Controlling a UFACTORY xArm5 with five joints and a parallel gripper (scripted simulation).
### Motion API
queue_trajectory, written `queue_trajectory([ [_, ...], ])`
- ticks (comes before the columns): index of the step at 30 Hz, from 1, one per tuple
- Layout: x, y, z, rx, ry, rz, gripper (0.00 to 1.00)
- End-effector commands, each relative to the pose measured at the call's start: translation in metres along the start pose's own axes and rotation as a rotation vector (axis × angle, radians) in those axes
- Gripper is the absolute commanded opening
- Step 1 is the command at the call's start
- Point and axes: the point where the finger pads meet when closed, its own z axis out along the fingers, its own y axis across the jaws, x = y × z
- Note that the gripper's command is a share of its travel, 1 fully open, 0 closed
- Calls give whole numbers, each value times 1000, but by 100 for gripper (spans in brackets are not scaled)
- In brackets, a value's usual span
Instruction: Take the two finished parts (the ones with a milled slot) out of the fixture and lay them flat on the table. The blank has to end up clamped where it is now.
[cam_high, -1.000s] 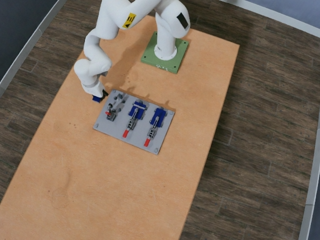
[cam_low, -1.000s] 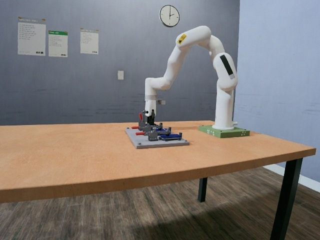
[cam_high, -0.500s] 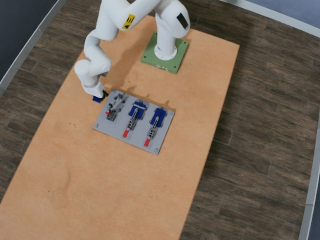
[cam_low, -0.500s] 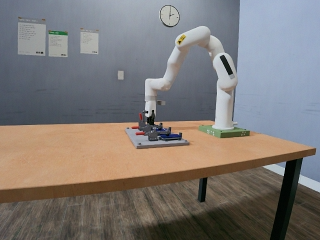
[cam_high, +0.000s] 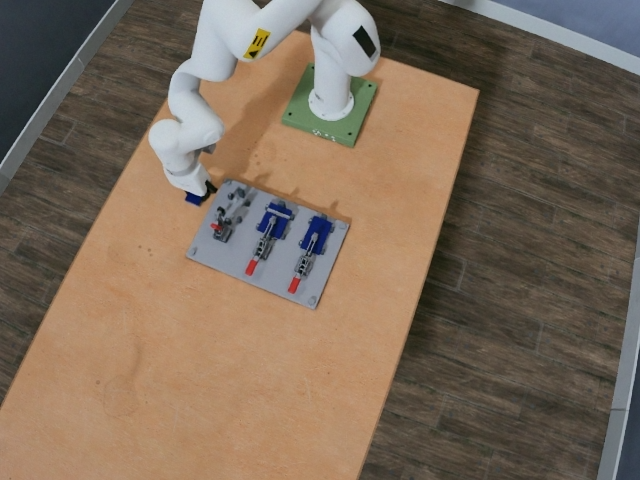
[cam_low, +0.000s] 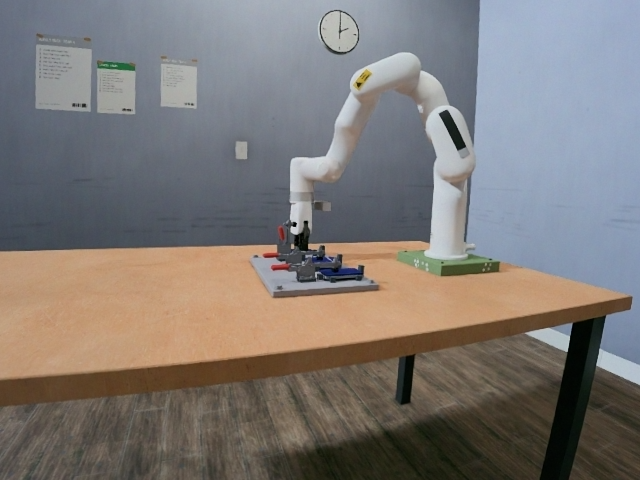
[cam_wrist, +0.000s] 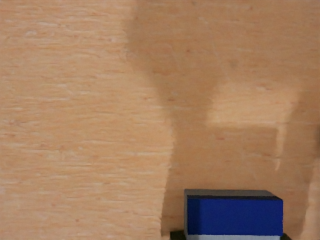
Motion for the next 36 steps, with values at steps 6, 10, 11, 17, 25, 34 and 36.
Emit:
queue_trajectory([
  [6,-1,-1,-1,2,-3,0,0],
  [10,-1,-1,-1,2,-3,0,69],
  [11,-1,-1,-1,2,-3,0,69],
  [17,-1,-1,-1,2,-3,0,69],
  [25,-1,-1,-1,2,-3,0,69],
  [34,-1,-1,-1,2,-3,0,69],
  [36,-1,-1,-1,2,-3,0,69],
])
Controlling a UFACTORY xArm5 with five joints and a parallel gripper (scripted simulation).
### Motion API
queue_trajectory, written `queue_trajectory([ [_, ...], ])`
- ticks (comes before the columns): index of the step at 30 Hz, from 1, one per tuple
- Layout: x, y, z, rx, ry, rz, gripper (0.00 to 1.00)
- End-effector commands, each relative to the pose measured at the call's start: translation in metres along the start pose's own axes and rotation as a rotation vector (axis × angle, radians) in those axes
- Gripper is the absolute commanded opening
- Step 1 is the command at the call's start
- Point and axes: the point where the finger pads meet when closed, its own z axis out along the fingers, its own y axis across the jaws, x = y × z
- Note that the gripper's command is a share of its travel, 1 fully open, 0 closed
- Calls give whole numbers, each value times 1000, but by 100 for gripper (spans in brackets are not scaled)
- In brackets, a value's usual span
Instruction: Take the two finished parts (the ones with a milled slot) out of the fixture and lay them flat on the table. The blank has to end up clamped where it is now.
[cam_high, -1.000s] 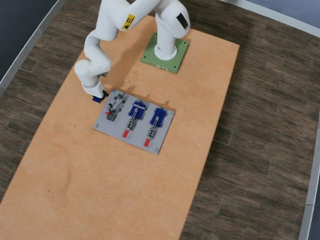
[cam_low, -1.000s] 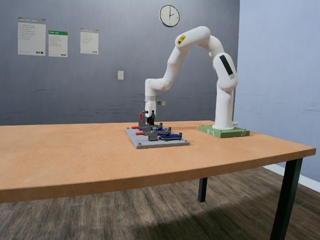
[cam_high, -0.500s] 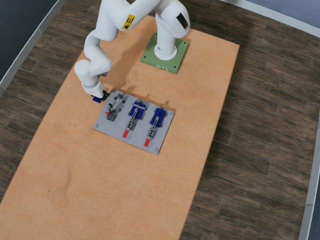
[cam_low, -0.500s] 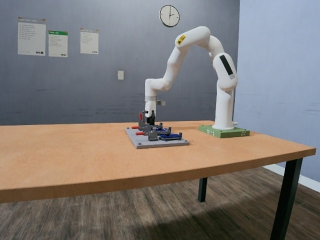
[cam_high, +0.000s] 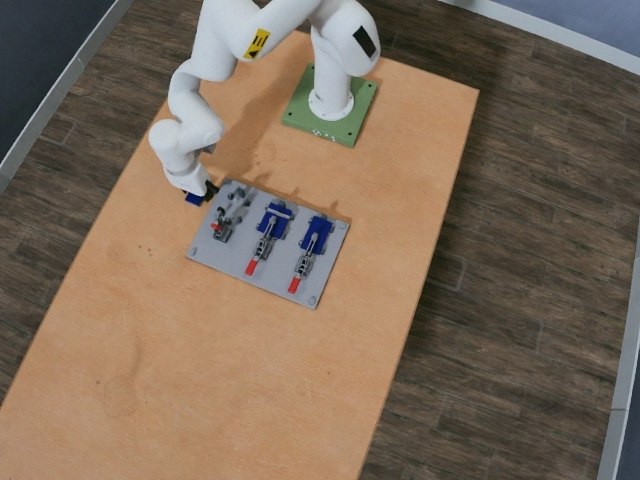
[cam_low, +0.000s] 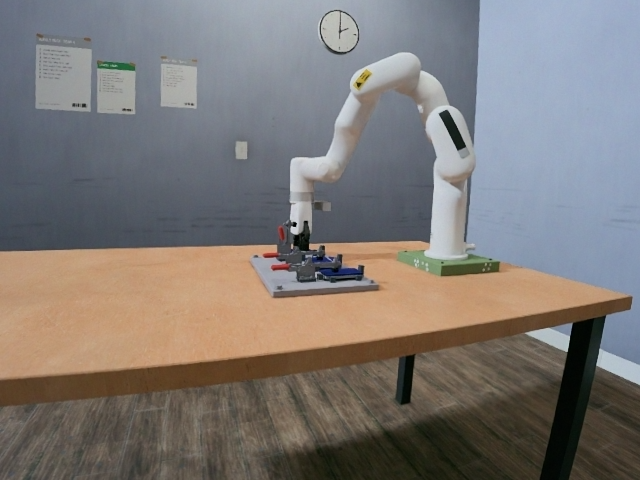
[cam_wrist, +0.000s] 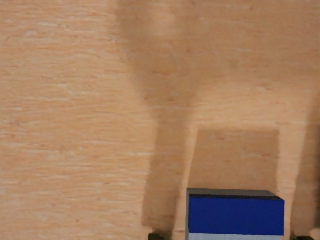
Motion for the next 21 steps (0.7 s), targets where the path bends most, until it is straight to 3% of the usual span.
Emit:
queue_trajectory([
  [1,-1,-1,-1,2,-3,0,69],
  [13,-1,-1,-4,2,-3,0,69],
  [21,-1,-1,-22,2,-3,0,69],
])
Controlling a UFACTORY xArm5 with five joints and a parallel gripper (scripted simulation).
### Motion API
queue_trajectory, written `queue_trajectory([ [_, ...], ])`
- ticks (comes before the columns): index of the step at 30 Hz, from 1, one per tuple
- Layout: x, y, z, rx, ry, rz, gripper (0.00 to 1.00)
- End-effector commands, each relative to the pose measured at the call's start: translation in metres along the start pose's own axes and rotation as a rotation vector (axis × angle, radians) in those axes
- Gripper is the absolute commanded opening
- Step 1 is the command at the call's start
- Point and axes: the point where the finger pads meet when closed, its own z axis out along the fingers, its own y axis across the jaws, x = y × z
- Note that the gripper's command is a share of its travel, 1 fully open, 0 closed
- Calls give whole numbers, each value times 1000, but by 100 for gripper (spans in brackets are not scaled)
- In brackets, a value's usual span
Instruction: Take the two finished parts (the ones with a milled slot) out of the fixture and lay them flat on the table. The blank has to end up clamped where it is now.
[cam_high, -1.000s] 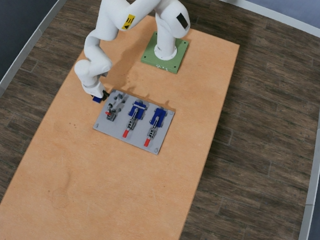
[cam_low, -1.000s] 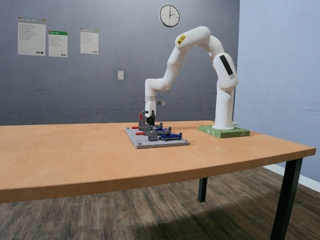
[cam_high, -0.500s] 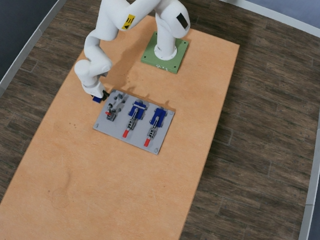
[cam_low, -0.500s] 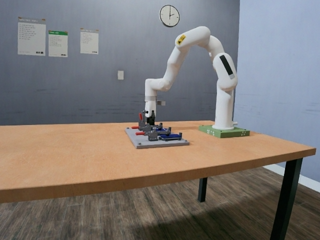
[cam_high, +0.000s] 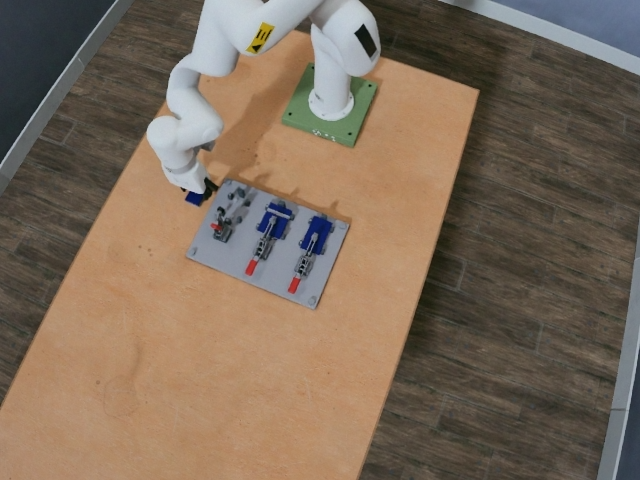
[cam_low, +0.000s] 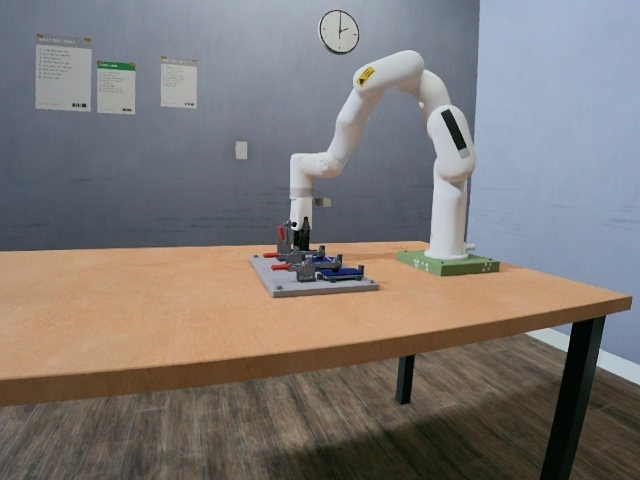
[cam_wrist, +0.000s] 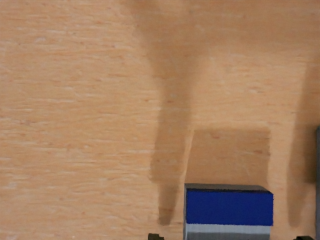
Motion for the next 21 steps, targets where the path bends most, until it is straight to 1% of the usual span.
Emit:
queue_trajectory([
  [1,-1,-1,-12,2,-3,0,69],
  [3,-1,-1,-20,2,-3,0,69],
  [5,-1,-1,-20,2,-3,0,69],
  [16,-1,0,-64,2,-3,0,69],
  [20,-1,0,-76,2,-3,0,69],
  [21,-1,0,-76,2,-3,0,69],
])
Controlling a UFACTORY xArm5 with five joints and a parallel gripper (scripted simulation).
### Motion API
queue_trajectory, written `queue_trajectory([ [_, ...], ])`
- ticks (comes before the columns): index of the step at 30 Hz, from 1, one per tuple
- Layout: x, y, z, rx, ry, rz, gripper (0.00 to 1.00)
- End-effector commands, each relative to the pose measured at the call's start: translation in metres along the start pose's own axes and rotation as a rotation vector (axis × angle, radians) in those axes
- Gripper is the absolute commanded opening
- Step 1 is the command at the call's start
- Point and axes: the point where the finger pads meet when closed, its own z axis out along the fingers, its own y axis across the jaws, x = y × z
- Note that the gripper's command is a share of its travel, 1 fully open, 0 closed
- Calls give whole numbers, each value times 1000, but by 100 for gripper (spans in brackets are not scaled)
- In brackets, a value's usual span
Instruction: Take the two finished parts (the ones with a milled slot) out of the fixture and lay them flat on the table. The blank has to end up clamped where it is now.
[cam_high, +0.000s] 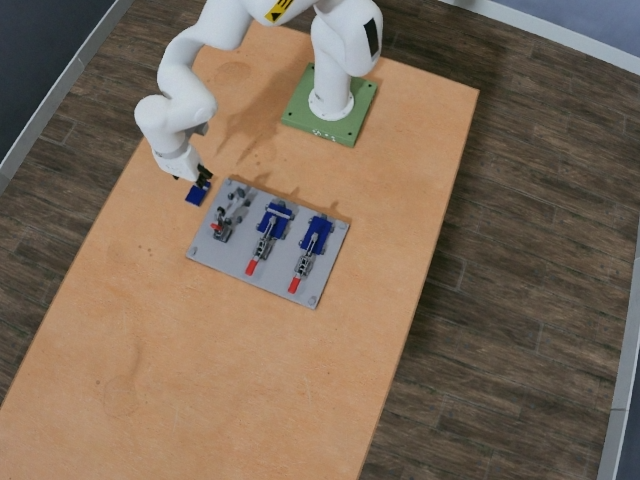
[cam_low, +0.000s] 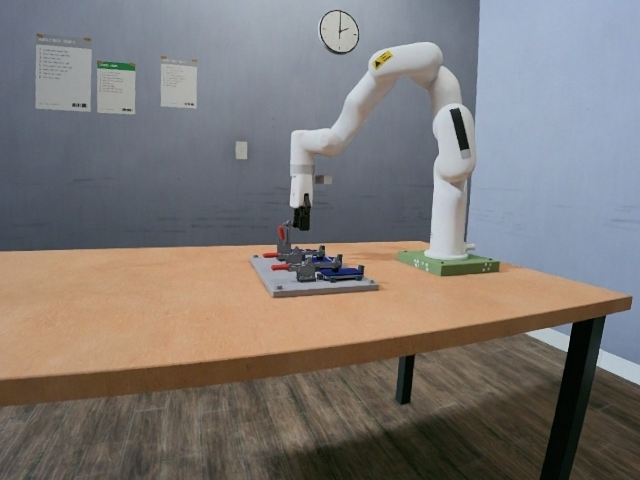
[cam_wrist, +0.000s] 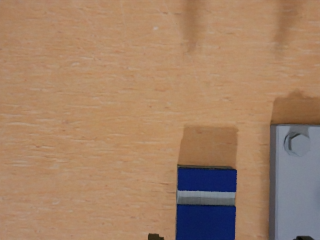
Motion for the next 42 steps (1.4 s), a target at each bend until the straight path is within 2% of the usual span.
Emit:
queue_trajectory([
  [1,-1,0,-6,1,-2,0,69],
  [9,-1,0,-17,1,-2,0,69],
  [25,-1,0,-18,1,-2,0,69],
  [26,-1,0,-18,1,-2,0,48],
  [29,-1,0,-20,1,-2,0,48],
  [35,-1,0,-29,1,-2,0,48],
  [42,-1,0,-64,1,-2,0,48],
])
